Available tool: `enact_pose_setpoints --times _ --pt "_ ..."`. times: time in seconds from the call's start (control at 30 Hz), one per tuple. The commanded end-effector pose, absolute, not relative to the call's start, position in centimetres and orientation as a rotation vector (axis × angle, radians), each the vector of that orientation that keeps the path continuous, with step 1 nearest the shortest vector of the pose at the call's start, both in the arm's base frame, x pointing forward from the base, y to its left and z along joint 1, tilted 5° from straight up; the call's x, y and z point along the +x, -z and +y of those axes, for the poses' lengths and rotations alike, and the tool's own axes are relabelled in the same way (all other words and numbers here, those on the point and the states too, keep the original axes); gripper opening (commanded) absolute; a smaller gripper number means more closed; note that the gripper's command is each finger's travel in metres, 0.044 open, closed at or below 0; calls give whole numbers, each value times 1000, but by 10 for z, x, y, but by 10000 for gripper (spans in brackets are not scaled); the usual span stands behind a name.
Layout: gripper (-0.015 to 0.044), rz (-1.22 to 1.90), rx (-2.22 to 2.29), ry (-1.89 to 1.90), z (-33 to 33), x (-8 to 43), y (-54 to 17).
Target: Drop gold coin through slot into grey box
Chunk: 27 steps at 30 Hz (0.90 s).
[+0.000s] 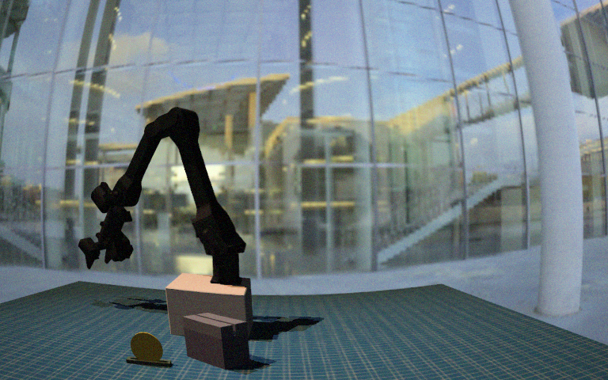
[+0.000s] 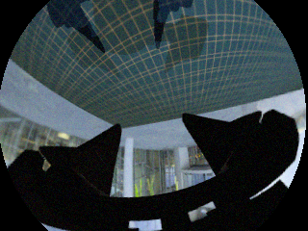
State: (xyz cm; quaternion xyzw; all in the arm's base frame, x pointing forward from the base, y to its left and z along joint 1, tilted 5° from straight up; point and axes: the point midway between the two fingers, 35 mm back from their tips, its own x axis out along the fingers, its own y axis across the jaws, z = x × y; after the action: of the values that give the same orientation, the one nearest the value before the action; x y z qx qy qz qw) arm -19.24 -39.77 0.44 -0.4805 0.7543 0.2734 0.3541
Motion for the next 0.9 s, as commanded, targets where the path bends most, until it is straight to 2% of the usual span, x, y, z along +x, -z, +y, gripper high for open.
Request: enact_pose_setpoints --times 0.0,0.13,0.27,0.4,0.67,0.87 --pt "374 1944 -1257 -727 -399 -190 -5" --pt "269 1778 -1558 -1134 -413 -142 -8" --pt "164 1483 -1908 -1611 -422 -83 -12" --pt "161 1229 -2149 -1802 -420 -28 -16" --pt "161 767 -2431 -2217 -413 21 -20" --pt "161 -222 -2730 -2743 -391 89 -26"
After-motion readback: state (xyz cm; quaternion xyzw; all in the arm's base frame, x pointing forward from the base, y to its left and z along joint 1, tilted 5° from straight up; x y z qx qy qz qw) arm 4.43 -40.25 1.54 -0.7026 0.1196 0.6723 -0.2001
